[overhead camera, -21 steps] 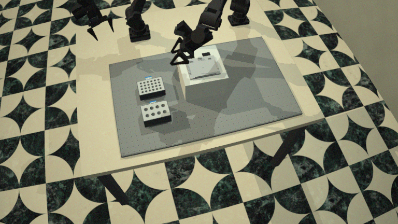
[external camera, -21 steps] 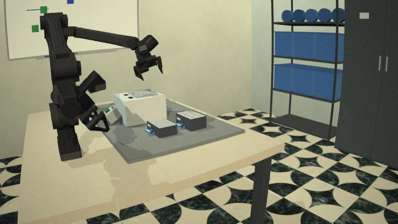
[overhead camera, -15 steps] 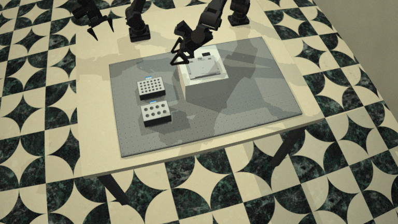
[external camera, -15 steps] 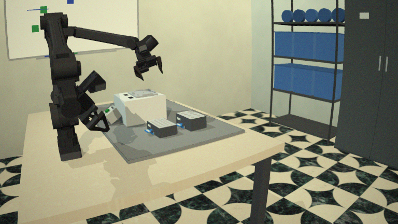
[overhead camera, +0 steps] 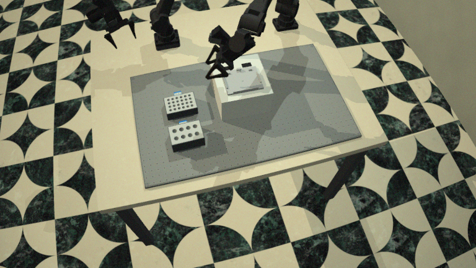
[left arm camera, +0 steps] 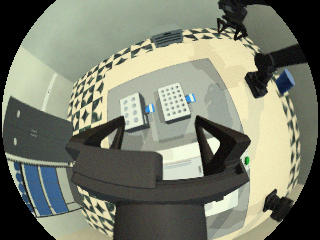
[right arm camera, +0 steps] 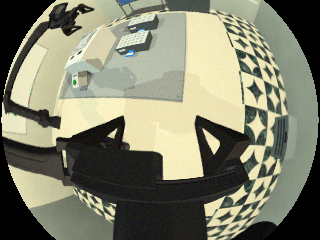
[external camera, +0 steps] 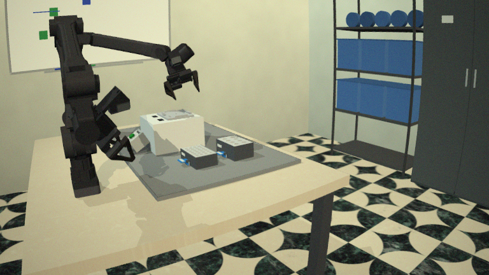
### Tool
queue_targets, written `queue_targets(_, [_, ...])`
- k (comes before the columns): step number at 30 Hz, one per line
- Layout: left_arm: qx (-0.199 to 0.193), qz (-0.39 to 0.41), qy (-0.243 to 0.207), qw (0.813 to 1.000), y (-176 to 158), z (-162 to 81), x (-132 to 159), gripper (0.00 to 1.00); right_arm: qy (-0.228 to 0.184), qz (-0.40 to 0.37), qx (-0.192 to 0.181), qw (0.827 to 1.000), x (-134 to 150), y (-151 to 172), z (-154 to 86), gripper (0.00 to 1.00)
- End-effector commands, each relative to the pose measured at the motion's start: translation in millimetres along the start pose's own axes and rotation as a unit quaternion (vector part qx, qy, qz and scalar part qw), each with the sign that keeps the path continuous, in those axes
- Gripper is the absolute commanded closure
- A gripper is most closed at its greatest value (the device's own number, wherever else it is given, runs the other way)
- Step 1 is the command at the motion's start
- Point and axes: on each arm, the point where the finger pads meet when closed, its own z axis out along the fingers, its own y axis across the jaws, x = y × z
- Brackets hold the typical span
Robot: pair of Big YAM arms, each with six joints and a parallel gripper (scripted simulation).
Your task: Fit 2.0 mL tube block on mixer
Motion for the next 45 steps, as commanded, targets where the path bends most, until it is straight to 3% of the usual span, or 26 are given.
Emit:
queue_targets(1, [-0.018,-0.045,0.013,0.999,5,-35,6,0.0,0.004,-0.01,0.008,1.0,-6,-3,-5,0.0])
queue_targets(8, [-0.047,-0.115,0.046,0.991,17,-71,30,0.0,0.006,-0.01,0.008,1.0,-5,-3,-5,0.0])
queue_targets(16, [-0.049,-0.163,0.076,0.982,10,-79,52,0.0,0.008,-0.009,0.008,1.0,-4,-3,-5,0.0])
queue_targets(27, [-0.095,-0.261,0.119,0.953,18,-140,83,0.0,0.008,-0.009,0.008,1.0,-4,-3,-5,0.0])
queue_targets(31, [-0.091,-0.267,0.126,0.951,13,-135,85,0.0,0.008,-0.009,0.008,1.0,-4,-3,-5,0.0])
queue_targets(39, [-0.116,-0.346,0.165,0.916,9,-171,123,0.0,0.007,-0.008,0.008,1.0,-4,-3,-5,0.0])
queue_targets(45, [-0.136,-0.386,0.182,0.894,4,-199,129,0.0,0.007,-0.008,0.009,1.0,-4,-3,-6,0.0])
